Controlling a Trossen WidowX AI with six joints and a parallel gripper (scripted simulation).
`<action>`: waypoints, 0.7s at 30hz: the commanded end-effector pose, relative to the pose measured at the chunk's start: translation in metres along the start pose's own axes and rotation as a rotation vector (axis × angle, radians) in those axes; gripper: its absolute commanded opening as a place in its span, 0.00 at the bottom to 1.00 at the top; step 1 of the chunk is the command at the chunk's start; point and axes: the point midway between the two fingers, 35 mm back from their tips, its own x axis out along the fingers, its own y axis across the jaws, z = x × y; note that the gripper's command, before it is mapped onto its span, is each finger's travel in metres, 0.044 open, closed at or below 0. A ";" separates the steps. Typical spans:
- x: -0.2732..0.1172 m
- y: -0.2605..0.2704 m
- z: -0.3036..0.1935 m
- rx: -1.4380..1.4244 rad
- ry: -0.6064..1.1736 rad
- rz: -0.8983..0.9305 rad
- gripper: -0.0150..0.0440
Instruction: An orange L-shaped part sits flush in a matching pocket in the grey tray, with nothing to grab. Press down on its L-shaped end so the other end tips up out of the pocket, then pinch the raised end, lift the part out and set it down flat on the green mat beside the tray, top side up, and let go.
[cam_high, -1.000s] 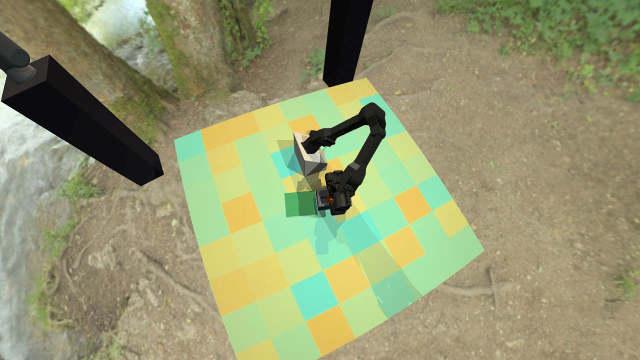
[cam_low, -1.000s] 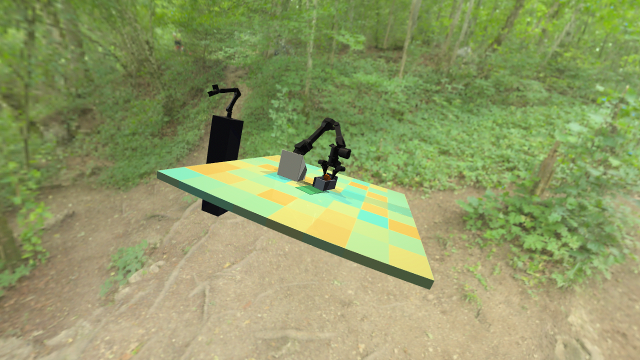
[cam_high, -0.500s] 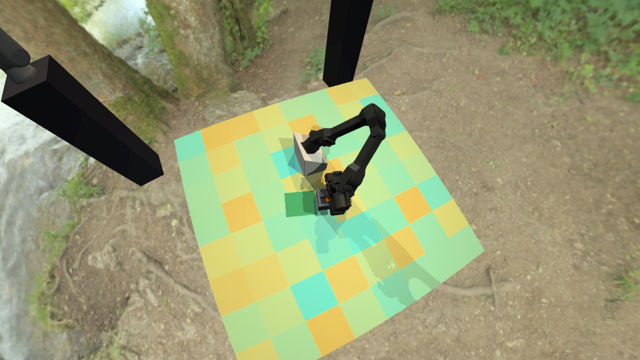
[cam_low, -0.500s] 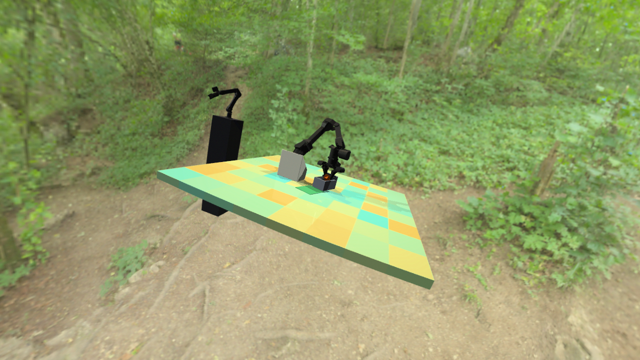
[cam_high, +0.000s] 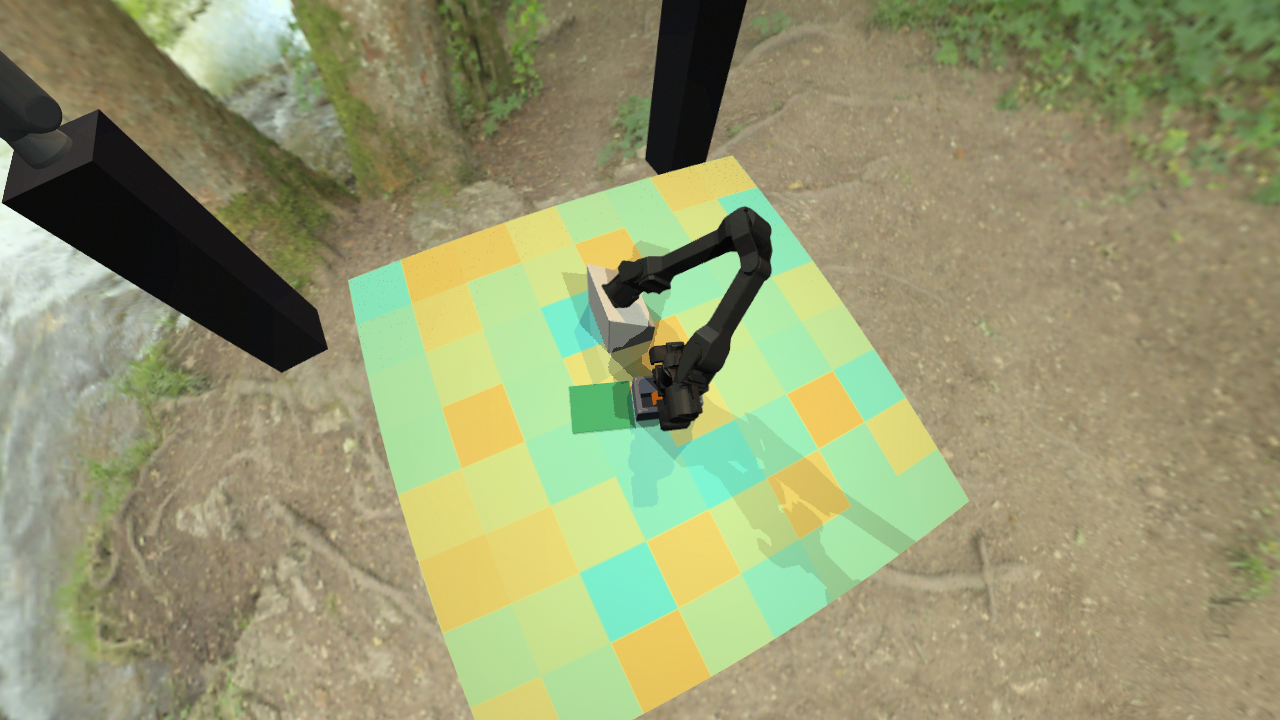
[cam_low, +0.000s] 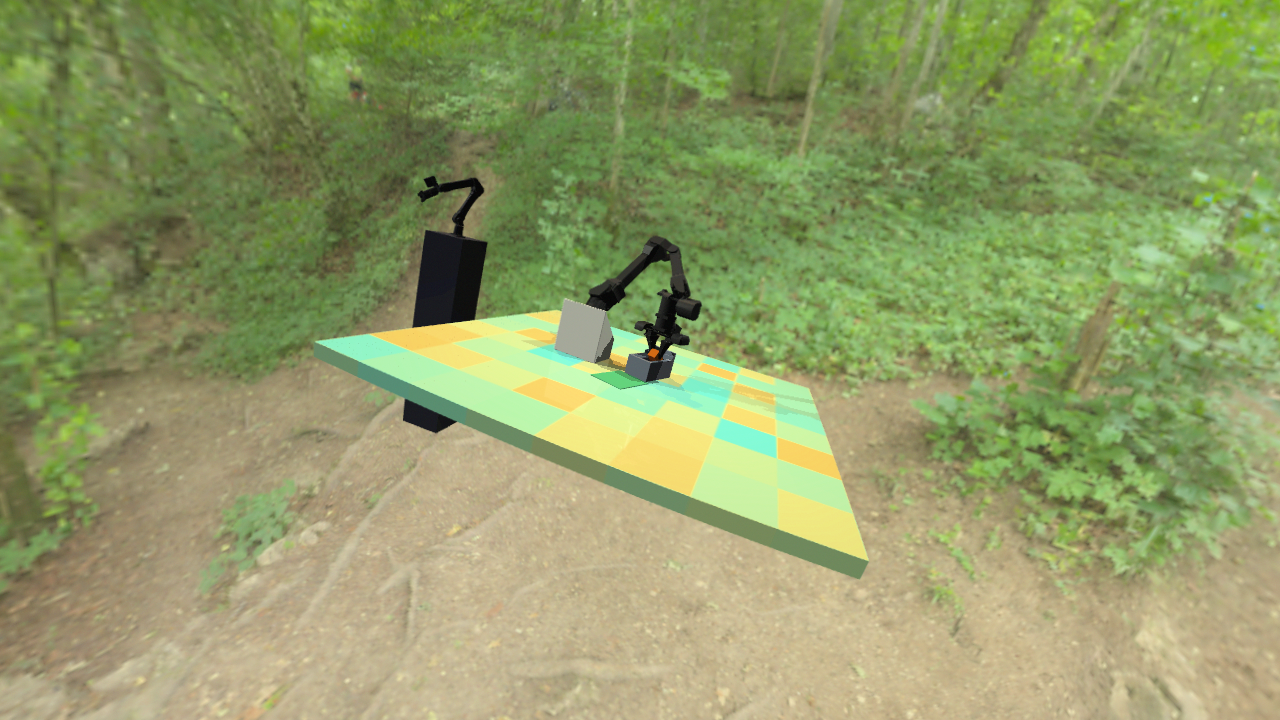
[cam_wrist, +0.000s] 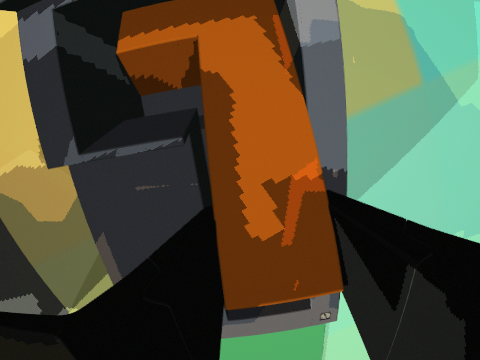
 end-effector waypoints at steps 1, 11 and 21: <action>0.000 -0.001 0.000 -0.002 0.000 -0.002 0.25; -0.008 0.000 0.000 0.000 0.000 0.002 0.25; -0.024 0.001 -0.001 0.004 -0.001 0.007 0.25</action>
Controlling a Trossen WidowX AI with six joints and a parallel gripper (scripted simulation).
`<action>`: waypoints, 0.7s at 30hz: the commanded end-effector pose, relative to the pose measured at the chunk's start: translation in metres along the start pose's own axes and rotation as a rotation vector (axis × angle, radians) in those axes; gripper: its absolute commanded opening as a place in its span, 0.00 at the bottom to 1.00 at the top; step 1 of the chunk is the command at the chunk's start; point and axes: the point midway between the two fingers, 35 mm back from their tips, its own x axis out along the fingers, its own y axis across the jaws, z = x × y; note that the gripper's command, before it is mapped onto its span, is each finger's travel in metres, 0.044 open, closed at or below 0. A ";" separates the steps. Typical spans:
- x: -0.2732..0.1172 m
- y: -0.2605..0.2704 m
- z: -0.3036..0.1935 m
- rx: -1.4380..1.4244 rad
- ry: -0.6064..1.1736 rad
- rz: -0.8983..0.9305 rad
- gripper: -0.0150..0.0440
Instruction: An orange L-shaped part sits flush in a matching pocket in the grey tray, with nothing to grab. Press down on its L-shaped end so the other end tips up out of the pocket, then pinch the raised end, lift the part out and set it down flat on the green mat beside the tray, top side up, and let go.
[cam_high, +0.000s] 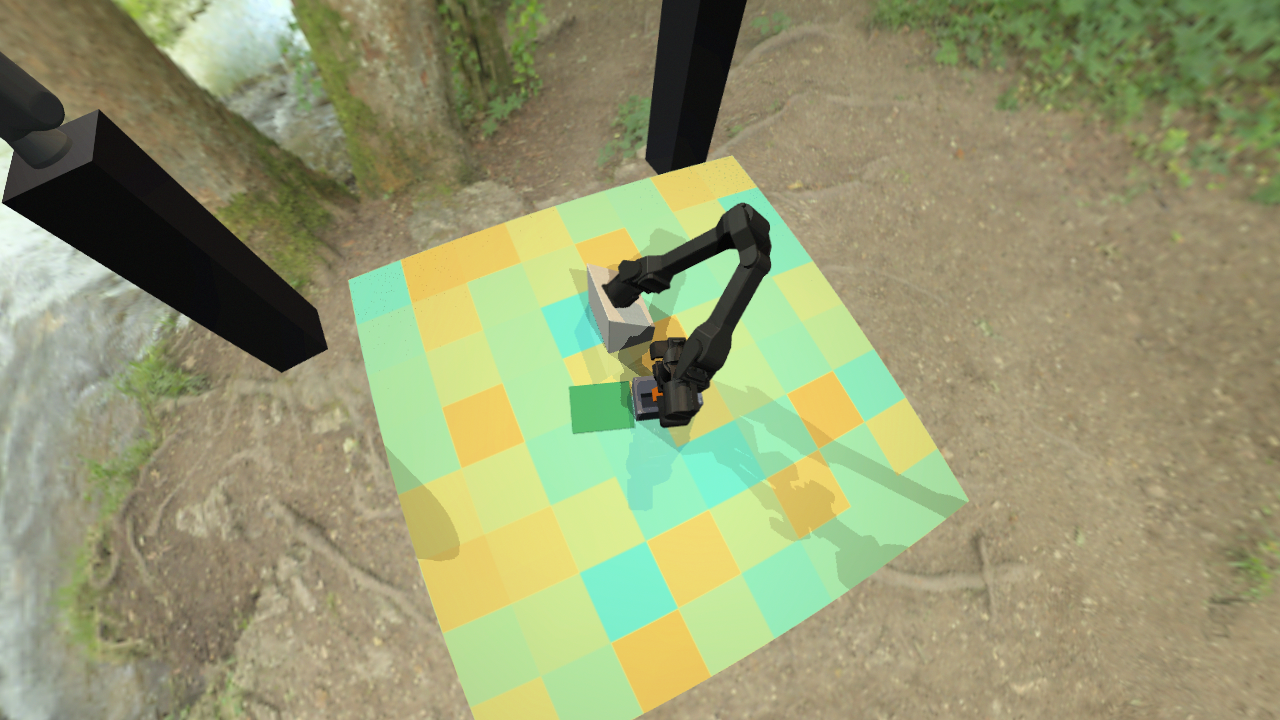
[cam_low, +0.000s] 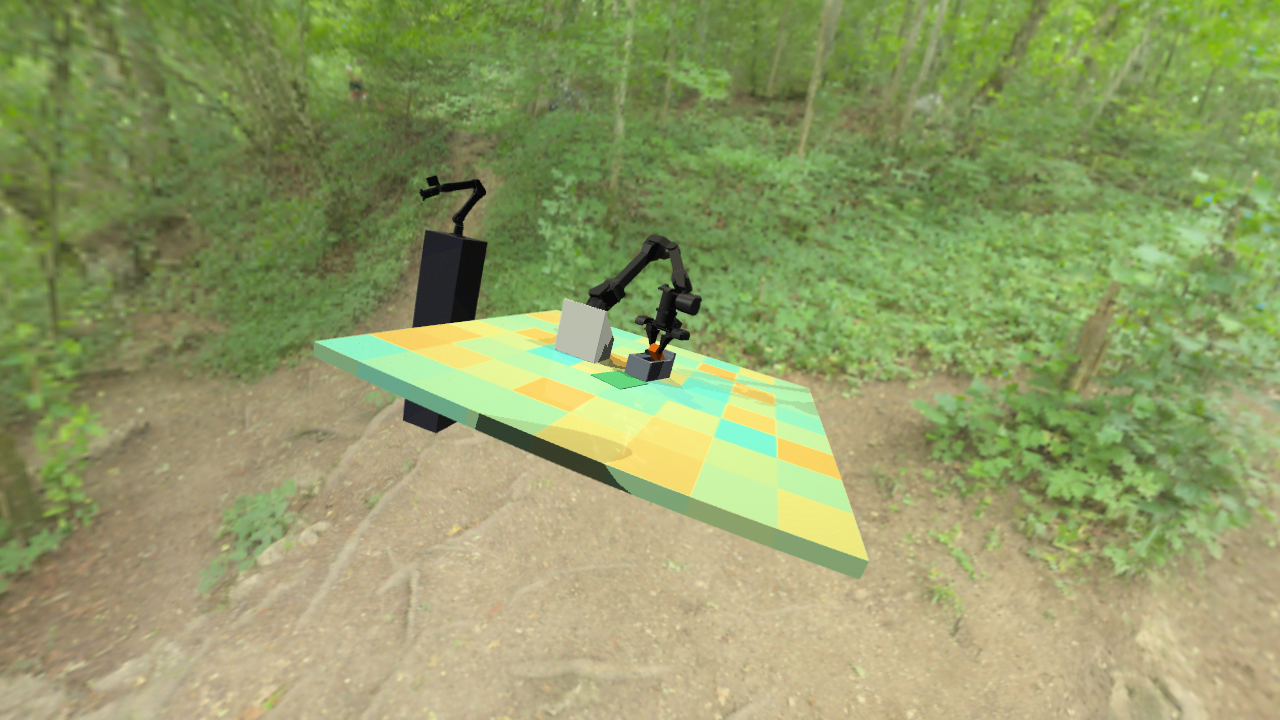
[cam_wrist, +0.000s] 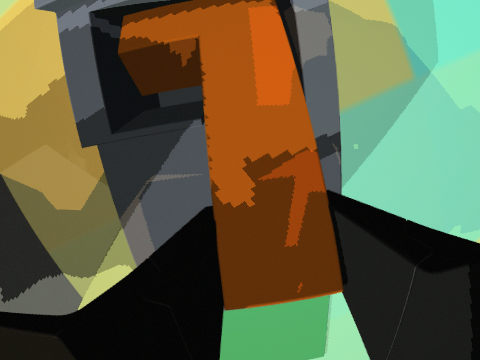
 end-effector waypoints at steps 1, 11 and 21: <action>-0.008 -0.002 0.001 -0.008 0.004 -0.007 0.25; -0.024 -0.001 0.001 -0.007 0.004 -0.005 0.25; -0.039 -0.001 0.001 -0.006 0.005 -0.005 0.25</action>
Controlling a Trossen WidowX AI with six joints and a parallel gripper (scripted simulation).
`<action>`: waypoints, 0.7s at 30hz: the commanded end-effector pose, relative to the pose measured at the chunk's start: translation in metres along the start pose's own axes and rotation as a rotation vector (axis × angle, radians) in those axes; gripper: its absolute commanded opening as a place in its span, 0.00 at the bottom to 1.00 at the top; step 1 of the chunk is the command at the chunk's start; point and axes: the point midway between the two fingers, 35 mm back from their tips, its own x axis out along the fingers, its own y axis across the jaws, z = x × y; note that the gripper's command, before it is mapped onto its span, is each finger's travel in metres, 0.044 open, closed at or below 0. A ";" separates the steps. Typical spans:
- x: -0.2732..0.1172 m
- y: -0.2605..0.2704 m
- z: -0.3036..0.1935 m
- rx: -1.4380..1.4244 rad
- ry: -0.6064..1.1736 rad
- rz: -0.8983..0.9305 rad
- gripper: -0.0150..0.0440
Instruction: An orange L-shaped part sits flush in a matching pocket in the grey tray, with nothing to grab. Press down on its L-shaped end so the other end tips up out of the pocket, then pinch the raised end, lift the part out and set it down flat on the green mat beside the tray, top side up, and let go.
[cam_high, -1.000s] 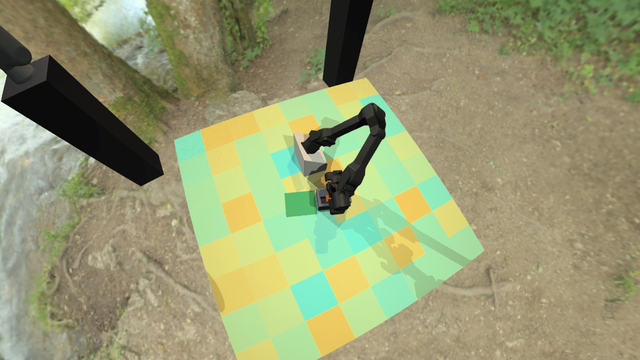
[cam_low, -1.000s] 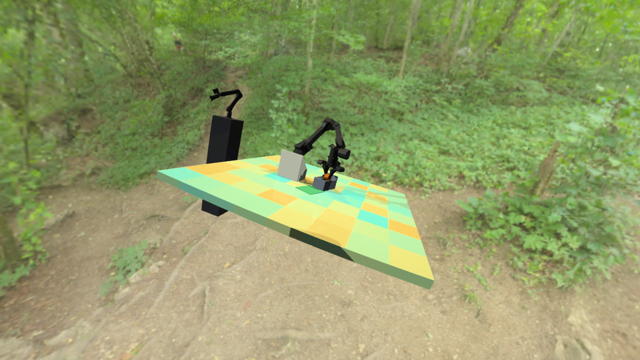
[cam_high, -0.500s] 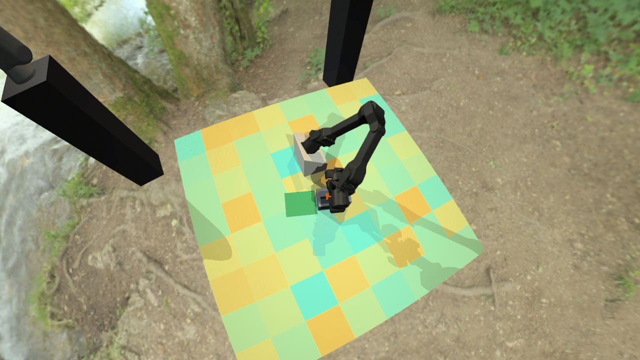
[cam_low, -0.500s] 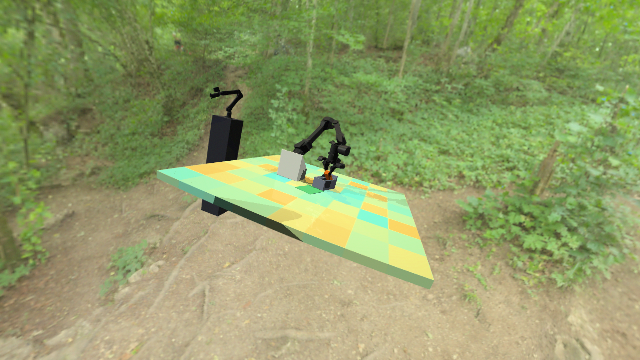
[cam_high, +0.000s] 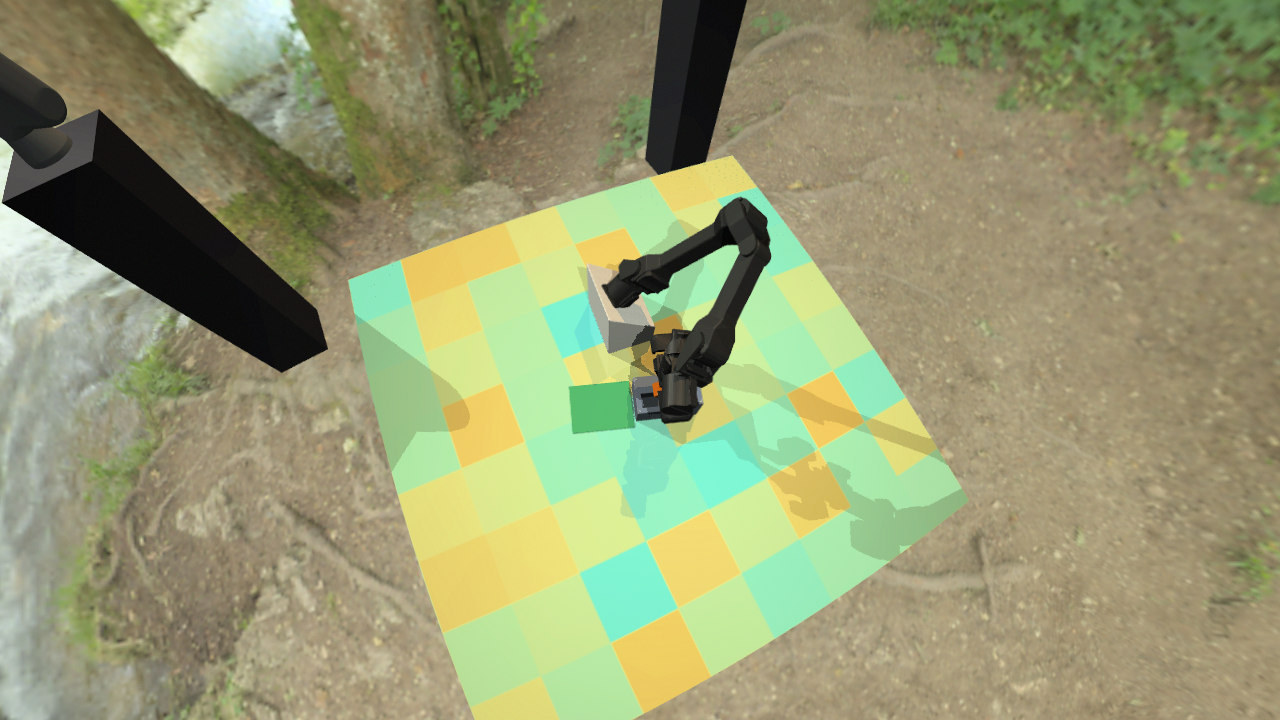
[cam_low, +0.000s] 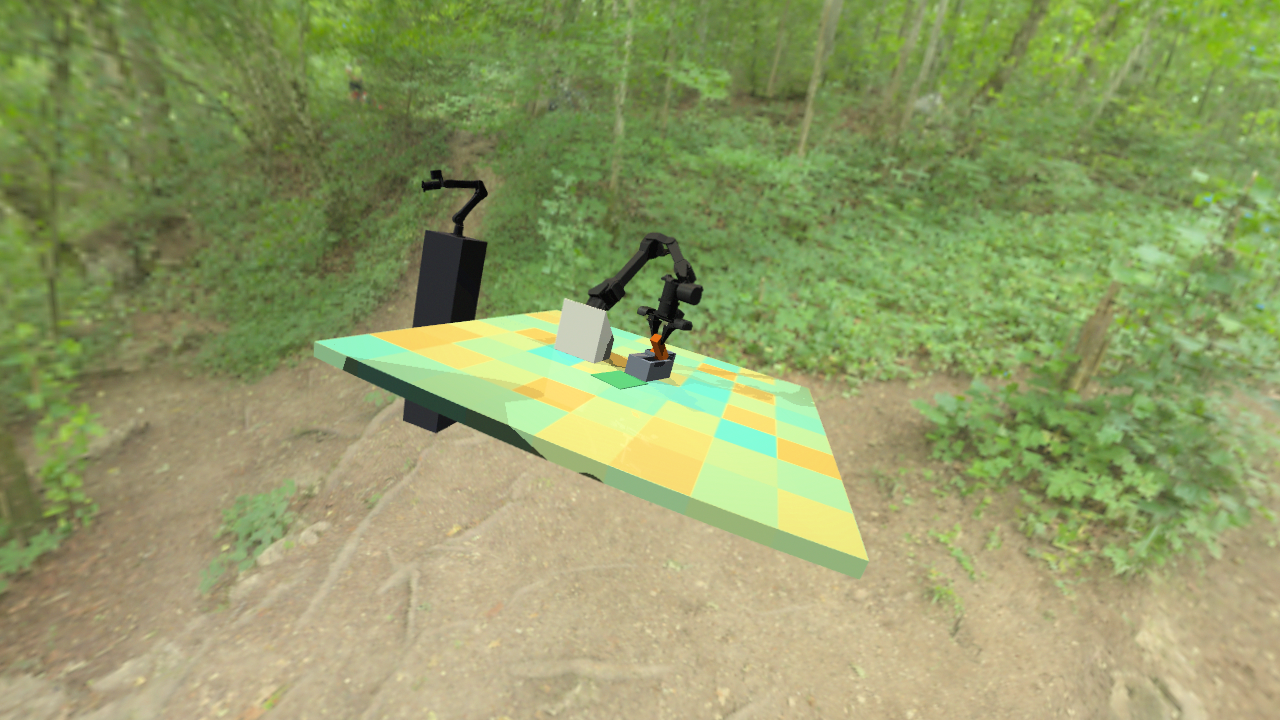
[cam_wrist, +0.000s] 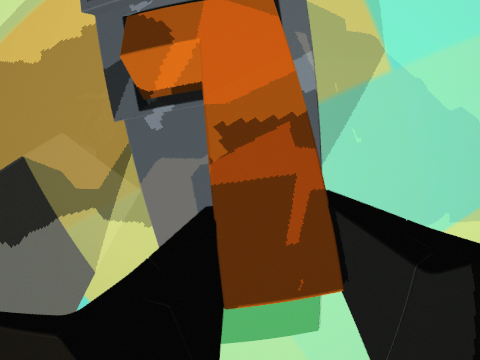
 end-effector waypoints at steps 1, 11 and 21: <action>-0.008 -0.002 0.002 -0.007 -0.002 -0.007 0.25; -0.024 -0.002 0.002 -0.007 -0.001 -0.007 0.25; -0.033 -0.002 0.002 -0.007 -0.001 -0.007 0.25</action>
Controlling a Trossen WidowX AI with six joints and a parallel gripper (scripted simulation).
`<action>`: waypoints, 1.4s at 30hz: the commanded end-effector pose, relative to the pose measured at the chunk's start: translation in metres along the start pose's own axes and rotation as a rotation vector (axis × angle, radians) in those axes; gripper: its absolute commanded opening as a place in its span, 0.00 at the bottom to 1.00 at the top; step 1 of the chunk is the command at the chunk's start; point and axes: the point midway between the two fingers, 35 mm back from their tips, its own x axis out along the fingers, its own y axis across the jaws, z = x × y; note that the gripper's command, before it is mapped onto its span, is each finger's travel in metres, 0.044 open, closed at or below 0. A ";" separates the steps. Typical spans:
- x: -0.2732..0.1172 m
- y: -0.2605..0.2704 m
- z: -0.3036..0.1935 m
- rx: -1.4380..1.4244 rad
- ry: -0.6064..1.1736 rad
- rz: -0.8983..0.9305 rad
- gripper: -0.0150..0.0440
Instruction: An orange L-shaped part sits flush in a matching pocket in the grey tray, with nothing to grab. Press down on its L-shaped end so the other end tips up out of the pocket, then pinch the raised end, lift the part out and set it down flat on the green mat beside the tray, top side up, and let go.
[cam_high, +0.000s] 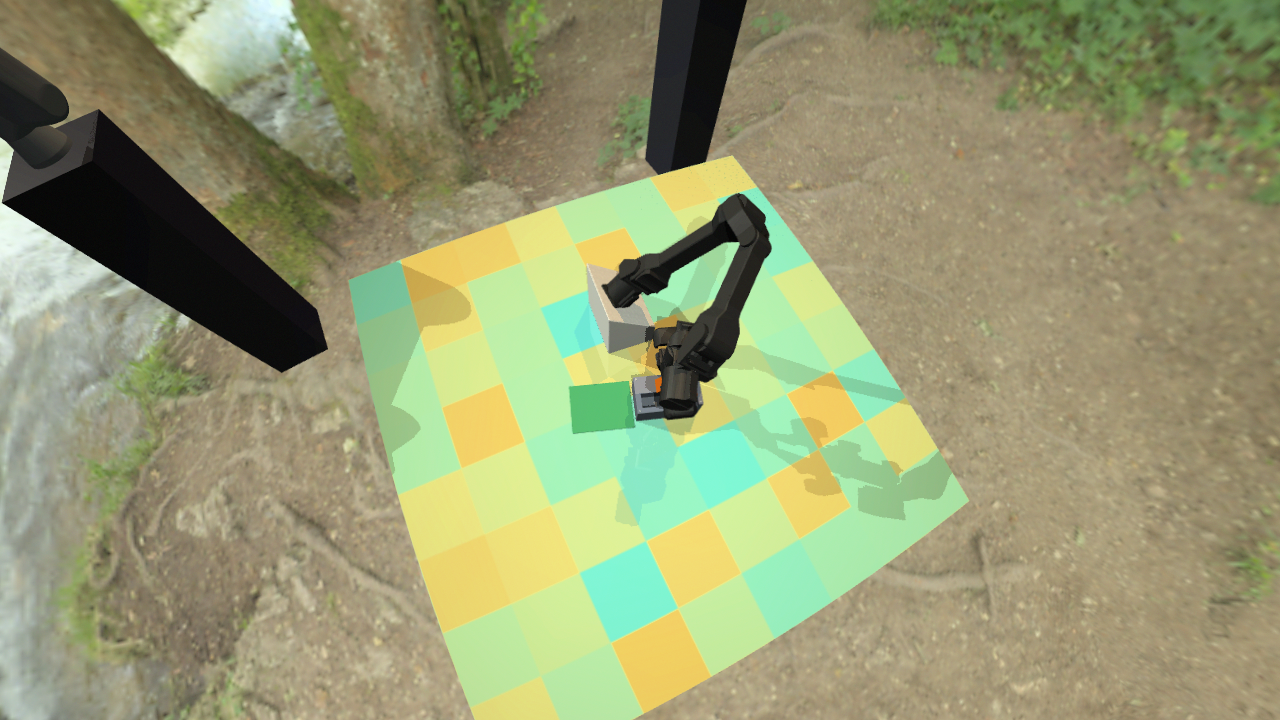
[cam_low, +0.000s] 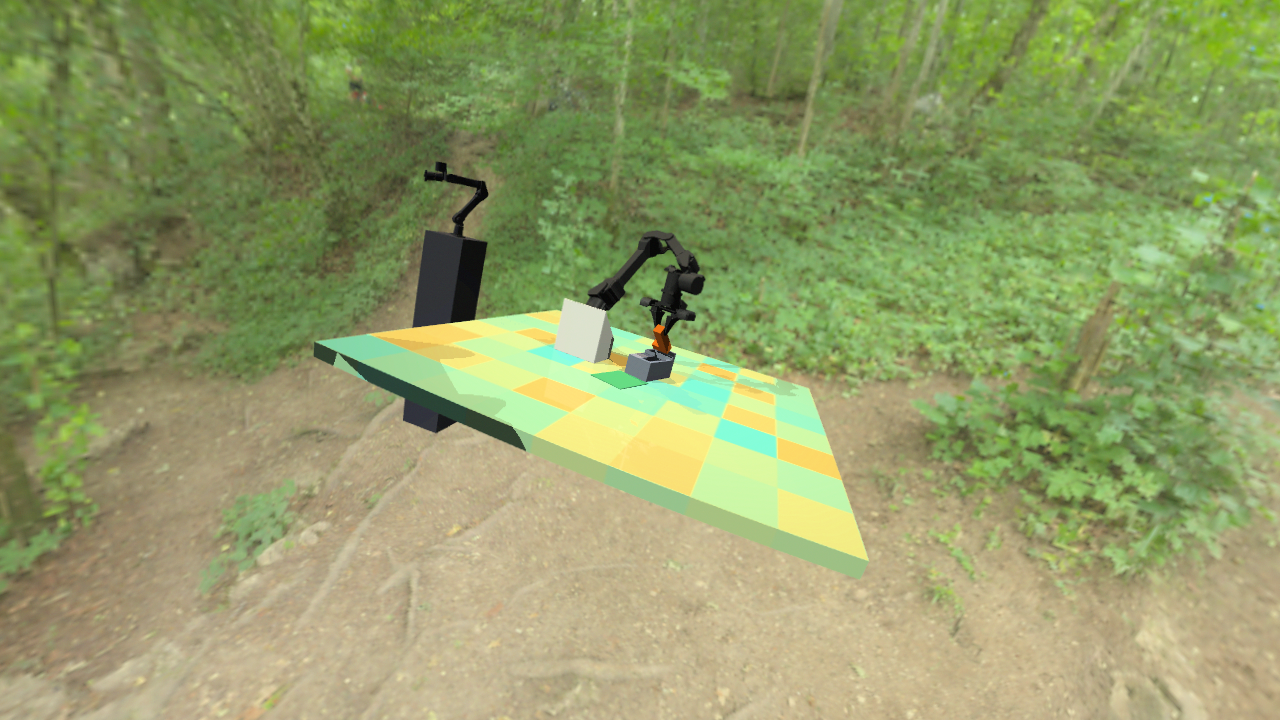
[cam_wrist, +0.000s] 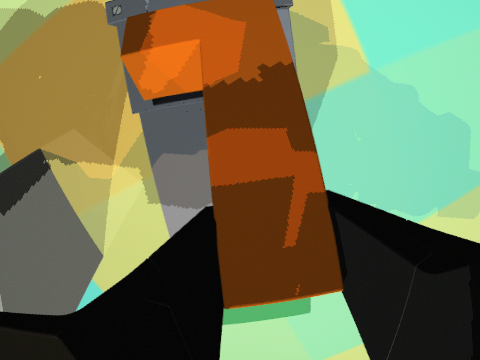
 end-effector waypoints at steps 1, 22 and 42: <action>-0.003 -0.001 0.000 -0.005 0.004 -0.001 0.25; -0.003 0.003 -0.082 -0.005 0.009 -0.001 0.25; -0.004 0.014 -0.168 -0.004 0.014 -0.002 0.25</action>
